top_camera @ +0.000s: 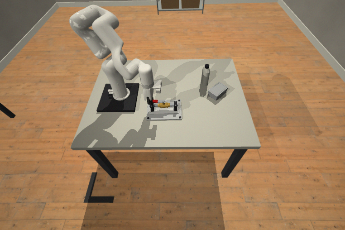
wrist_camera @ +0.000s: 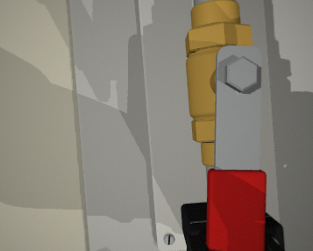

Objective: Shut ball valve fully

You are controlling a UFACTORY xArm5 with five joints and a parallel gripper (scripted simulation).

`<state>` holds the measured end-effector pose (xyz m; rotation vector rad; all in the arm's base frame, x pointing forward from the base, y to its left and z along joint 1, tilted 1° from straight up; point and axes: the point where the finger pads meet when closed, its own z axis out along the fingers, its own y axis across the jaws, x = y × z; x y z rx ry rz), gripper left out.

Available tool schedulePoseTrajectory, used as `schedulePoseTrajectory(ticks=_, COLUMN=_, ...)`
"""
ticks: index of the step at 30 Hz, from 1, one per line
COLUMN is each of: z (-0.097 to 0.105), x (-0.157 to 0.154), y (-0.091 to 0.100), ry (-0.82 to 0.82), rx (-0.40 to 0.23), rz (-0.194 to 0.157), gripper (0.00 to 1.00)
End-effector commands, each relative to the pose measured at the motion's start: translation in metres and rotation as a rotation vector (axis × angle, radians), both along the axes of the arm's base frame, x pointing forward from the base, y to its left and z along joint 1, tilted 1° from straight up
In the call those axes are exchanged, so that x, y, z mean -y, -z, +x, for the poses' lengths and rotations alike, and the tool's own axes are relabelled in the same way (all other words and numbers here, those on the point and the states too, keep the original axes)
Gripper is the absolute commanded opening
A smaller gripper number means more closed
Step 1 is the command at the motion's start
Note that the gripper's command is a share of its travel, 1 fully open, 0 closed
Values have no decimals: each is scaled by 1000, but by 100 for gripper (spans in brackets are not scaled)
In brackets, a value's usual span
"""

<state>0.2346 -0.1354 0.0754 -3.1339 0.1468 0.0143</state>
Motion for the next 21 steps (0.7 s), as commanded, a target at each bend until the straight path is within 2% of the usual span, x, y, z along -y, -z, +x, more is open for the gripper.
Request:
schedulePoseTrajectory(ticks=1, z=1, x=-1, y=-1, ry=14, rx=2, rz=-1, gripper=0)
schedulePoseTrajectory(ticks=21, z=3, x=-11, y=-1, ry=137, rx=2, rz=-2, gripper=0)
